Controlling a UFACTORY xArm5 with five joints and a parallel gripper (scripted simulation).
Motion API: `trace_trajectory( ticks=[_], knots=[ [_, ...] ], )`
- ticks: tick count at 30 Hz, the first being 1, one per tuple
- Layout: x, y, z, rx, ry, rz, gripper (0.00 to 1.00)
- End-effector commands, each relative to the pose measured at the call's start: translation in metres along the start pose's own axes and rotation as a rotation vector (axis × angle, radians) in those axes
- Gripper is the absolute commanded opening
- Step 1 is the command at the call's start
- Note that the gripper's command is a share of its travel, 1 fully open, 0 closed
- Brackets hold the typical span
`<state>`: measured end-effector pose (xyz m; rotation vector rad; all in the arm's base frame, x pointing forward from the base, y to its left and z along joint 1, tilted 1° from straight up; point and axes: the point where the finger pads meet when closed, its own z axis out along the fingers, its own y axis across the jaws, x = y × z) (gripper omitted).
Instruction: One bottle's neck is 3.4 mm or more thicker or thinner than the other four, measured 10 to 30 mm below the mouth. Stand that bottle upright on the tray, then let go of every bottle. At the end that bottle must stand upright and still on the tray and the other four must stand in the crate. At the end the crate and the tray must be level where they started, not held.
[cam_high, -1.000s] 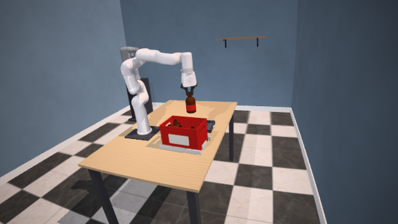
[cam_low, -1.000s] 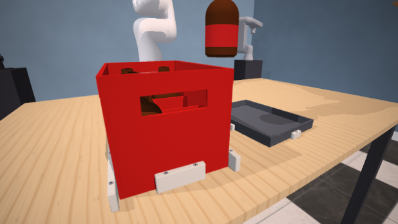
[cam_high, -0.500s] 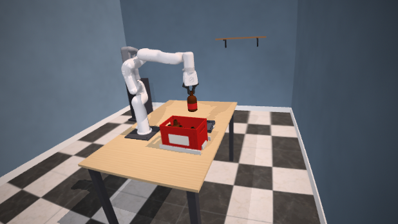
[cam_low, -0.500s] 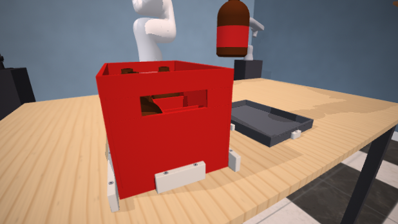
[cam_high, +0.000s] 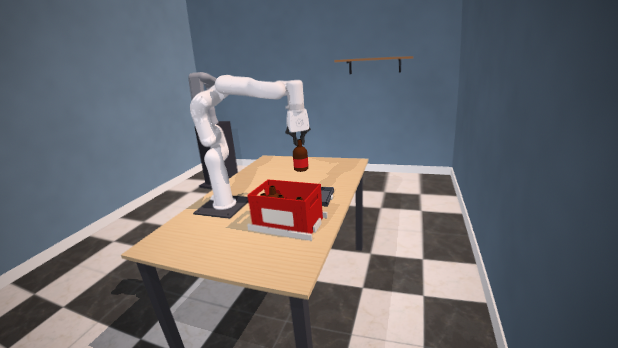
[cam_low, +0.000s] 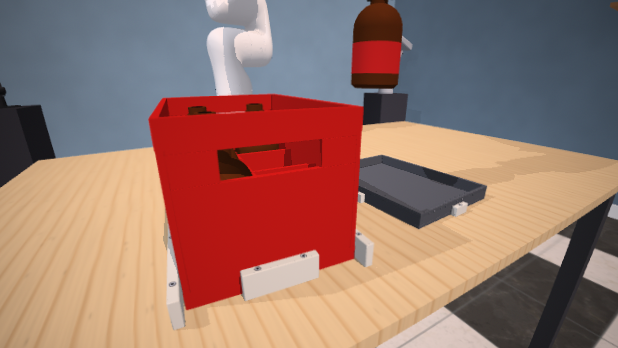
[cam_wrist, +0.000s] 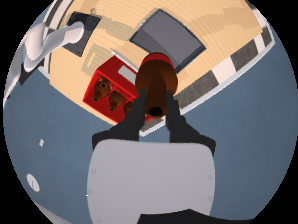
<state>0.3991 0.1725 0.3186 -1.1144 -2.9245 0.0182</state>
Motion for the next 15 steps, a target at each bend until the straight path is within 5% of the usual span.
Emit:
trace_trajectory(
  ticks=[1,15],
  knots=[
    [0.004,0.005,-0.002,-0.003,-0.002,0.0,0.0],
    [0.022,0.02,-0.001,-0.002,-0.002,0.0,0.0]
  ],
)
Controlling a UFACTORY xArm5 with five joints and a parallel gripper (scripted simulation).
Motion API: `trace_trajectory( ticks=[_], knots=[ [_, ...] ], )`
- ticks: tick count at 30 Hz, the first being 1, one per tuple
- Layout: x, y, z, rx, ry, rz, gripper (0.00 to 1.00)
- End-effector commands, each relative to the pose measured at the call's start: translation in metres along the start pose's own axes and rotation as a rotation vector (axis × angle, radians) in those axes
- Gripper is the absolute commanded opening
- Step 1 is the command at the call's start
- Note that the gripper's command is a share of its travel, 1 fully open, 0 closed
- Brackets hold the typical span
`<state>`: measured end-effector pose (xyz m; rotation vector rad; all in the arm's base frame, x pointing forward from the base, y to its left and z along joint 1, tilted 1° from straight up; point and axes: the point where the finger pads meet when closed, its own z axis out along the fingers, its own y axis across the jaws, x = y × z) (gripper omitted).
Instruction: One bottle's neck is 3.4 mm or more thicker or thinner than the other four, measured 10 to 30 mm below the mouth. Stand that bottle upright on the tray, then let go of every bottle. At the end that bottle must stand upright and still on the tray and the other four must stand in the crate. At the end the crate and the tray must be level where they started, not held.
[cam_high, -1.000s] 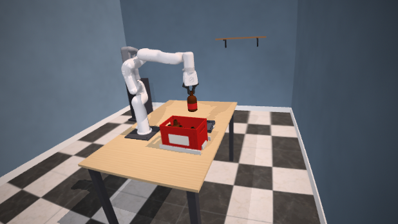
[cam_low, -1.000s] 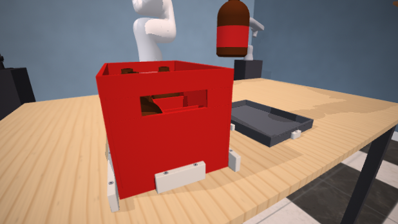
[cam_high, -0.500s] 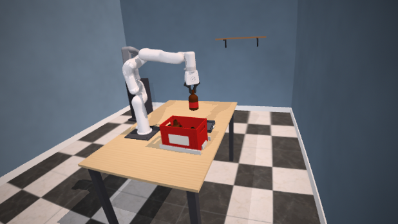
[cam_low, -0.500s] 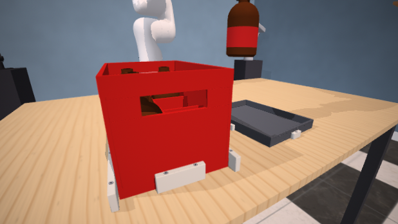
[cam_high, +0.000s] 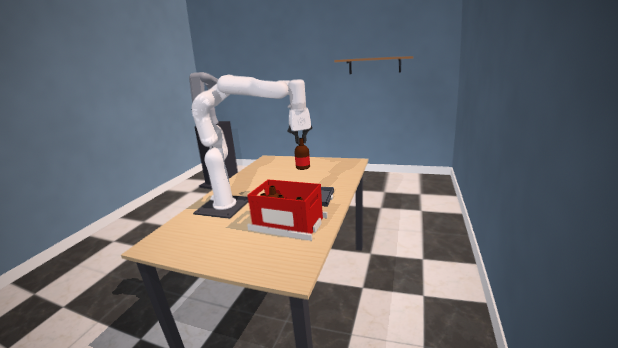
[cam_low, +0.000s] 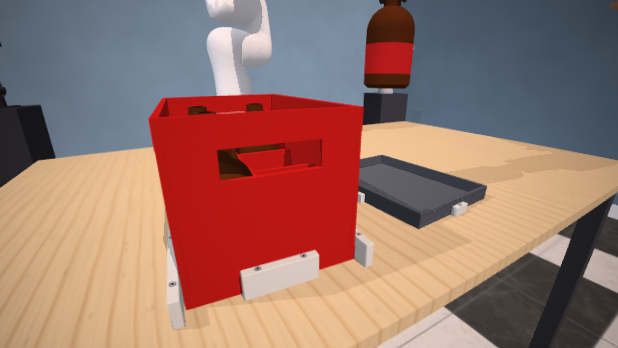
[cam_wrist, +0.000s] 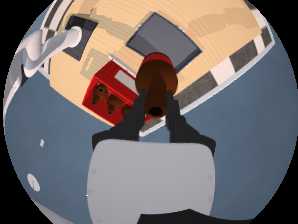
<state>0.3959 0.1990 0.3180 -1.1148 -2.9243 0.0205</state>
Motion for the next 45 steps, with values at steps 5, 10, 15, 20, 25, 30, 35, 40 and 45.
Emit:
trace_trajectory(
  ticks=[5,10,15,20,25,30,35,40,45],
  knots=[
    [0.009,0.008,-0.001,-0.003,-0.002,-0.001,0.0],
    [0.014,0.013,-0.001,-0.003,-0.002,-0.001,0.0],
    [0.017,0.016,-0.001,-0.003,-0.002,-0.001,0.0],
    [0.022,0.02,-0.001,-0.003,-0.002,-0.001,0.0],
    [0.025,0.023,-0.001,-0.002,-0.002,-0.001,0.0],
    [0.027,0.025,-0.001,-0.002,-0.002,-0.001,0.0],
    [0.029,0.026,-0.001,-0.002,-0.002,-0.001,0.0],
    [0.031,0.028,-0.001,-0.002,-0.002,-0.001,0.0],
    [0.032,0.028,-0.001,-0.002,-0.002,-0.001,0.0]
  ],
)
